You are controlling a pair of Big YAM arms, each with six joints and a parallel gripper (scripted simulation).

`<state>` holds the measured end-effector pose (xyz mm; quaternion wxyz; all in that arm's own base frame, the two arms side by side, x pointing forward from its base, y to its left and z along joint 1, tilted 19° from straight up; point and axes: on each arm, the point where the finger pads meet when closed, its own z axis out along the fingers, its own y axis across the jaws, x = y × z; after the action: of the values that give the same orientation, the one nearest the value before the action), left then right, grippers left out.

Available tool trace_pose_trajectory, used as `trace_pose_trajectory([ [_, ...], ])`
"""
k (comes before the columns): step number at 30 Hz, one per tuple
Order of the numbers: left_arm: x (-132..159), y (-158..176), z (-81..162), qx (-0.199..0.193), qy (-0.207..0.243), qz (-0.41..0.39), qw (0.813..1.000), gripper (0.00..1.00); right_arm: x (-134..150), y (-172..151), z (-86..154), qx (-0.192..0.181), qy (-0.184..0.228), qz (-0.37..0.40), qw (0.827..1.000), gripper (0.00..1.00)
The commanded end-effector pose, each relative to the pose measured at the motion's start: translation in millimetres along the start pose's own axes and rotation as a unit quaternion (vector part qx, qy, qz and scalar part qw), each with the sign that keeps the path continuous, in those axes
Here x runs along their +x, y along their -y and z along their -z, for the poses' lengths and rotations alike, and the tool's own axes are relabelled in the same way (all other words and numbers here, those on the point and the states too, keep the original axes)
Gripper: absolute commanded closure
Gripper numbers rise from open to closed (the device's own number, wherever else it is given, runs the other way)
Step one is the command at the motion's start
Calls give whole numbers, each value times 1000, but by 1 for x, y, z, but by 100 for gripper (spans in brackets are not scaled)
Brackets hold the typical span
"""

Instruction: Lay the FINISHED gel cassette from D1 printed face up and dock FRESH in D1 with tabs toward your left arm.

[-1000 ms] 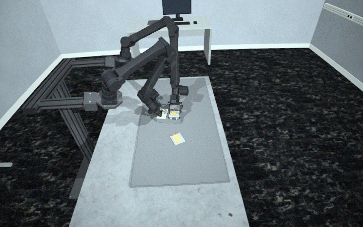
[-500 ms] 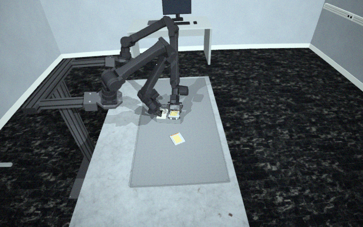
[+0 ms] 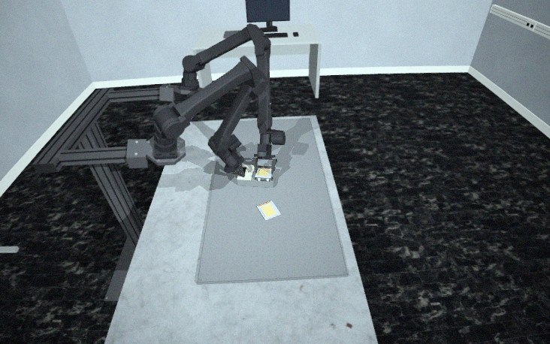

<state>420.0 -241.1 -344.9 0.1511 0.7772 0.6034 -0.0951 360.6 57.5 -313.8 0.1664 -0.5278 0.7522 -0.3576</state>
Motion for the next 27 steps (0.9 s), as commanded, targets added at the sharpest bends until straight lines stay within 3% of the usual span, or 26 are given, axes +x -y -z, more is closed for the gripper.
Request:
trace_pose_trajectory([
  [1,-19,-6,5,-5,6,-5,1000,100,29,-50,-17,-49,-23,26,998,100],
  [27,-21,-7,4,-5,-7,-2,1000,100,29,-50,-17,-49,-23,26,998,100],
])
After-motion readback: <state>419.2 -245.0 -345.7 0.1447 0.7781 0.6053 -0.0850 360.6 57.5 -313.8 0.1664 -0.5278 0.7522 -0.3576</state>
